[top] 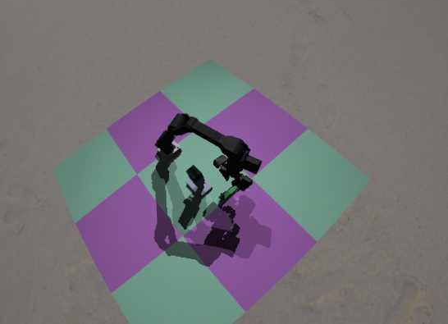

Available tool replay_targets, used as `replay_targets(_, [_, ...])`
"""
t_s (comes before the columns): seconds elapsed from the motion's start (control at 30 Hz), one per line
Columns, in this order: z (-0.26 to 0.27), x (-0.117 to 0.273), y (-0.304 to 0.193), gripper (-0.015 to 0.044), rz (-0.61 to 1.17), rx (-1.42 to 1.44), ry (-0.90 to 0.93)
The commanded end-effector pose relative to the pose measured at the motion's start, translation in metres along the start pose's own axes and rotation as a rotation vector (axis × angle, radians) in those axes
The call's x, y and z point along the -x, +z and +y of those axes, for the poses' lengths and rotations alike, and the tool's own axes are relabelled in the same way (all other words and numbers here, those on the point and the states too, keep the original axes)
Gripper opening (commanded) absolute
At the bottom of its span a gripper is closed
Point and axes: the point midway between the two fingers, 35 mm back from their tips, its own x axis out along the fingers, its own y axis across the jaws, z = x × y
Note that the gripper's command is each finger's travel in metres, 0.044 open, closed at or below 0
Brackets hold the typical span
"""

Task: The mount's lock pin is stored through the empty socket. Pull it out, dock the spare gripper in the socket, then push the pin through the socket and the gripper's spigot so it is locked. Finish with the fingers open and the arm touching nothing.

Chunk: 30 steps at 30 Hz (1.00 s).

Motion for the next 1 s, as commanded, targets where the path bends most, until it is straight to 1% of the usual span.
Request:
replay_targets(0.0, [0.002,-0.019,0.003,0.018,0.006,0.007,0.007])
replay_targets(0.97, [0.002,-0.063,0.013,0.018,0.006,0.007,0.007])
